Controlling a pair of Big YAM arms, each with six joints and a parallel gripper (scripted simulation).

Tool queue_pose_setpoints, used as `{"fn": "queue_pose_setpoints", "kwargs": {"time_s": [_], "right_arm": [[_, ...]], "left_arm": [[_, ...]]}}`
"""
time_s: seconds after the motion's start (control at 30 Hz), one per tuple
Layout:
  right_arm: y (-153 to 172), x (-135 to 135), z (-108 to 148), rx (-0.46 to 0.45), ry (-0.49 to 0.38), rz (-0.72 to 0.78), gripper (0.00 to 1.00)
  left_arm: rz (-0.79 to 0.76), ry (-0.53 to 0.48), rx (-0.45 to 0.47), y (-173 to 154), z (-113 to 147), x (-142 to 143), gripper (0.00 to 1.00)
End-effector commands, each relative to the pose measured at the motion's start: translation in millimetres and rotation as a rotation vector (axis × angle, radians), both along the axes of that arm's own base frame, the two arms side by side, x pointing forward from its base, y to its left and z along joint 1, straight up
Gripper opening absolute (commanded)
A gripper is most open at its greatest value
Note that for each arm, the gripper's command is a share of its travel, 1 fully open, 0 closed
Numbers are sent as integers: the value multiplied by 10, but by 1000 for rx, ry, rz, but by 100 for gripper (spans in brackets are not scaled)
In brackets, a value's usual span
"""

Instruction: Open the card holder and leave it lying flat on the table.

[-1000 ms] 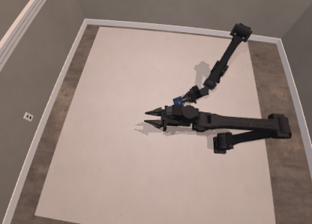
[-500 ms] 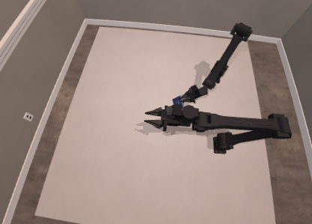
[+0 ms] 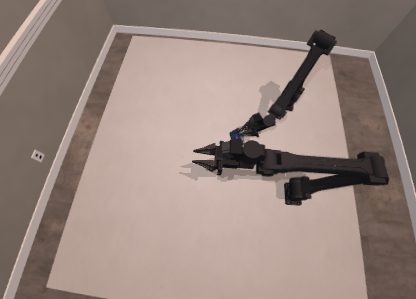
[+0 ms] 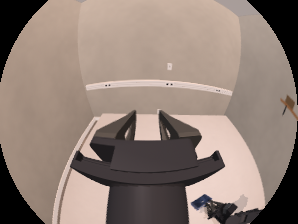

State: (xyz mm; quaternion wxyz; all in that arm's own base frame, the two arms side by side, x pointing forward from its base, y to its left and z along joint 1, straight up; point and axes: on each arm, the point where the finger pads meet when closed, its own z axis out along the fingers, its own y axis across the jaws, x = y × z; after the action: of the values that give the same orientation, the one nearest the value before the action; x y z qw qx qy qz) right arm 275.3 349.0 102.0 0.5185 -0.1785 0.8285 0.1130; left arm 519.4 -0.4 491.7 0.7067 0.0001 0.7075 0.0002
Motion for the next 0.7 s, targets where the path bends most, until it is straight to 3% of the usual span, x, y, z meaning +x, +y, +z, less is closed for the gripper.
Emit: {"fn": "queue_pose_setpoints", "kwargs": {"time_s": [0.0,0.67], "right_arm": [[199,166,306,41,-29,-4,21],[278,353,352,35,-28,-4,21]], "left_arm": [[-8,1,-8,-52,7,-17,36],[-8,1,-8,-52,7,-17,36]]}}
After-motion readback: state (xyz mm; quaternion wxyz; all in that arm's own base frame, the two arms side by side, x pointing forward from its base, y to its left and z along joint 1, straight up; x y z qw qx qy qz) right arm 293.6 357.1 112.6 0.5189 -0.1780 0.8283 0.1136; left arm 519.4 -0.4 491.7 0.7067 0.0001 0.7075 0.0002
